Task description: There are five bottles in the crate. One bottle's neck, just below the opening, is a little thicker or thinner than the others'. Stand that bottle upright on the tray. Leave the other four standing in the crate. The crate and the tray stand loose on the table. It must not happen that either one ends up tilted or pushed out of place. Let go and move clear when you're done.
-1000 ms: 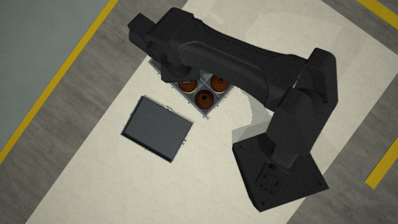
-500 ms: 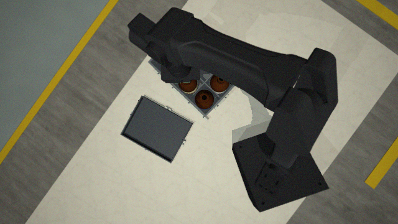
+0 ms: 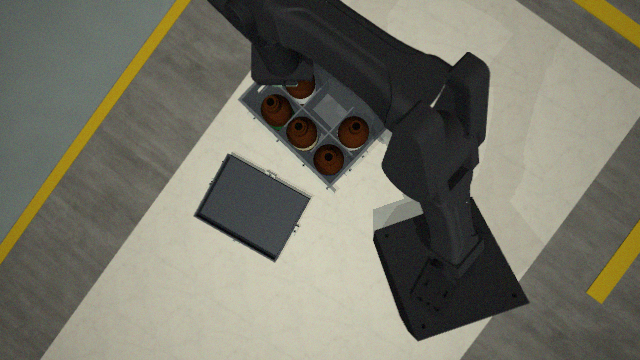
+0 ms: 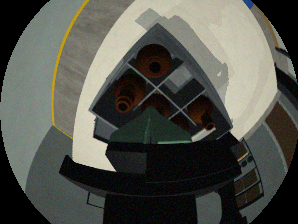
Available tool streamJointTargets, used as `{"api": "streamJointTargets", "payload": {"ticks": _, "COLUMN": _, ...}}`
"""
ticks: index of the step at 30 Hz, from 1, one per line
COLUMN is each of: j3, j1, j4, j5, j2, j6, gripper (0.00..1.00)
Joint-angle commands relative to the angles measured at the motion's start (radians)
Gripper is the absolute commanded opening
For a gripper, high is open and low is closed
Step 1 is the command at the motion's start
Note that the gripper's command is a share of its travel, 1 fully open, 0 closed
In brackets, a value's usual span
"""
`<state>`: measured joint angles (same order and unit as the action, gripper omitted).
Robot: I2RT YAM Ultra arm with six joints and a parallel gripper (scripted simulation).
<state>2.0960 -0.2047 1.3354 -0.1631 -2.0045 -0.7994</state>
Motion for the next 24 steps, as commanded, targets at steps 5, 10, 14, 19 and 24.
{"api": "streamJointTargets", "payload": {"ticks": 5, "j3": 0.249, "j1": -0.067, "j4": 0.125, "j5": 0.026, "j2": -0.099, "j6": 0.096, "gripper": 0.00}}
{"api": "streamJointTargets", "payload": {"ticks": 10, "j3": 0.353, "j1": -0.075, "j4": 0.177, "j5": 0.033, "j2": -0.156, "j6": 0.117, "gripper": 0.00}}
{"api": "streamJointTargets", "payload": {"ticks": 14, "j3": 0.381, "j1": -0.069, "j4": 0.196, "j5": 0.034, "j2": -0.171, "j6": 0.117, "gripper": 0.00}}
{"api": "streamJointTargets", "payload": {"ticks": 19, "j3": 0.390, "j1": -0.069, "j4": 0.203, "j5": 0.034, "j2": -0.176, "j6": 0.117, "gripper": 0.00}}
{"api": "streamJointTargets", "payload": {"ticks": 24, "j3": 0.395, "j1": -0.069, "j4": 0.206, "j5": 0.034, "j2": -0.178, "j6": 0.116, "gripper": 0.00}}
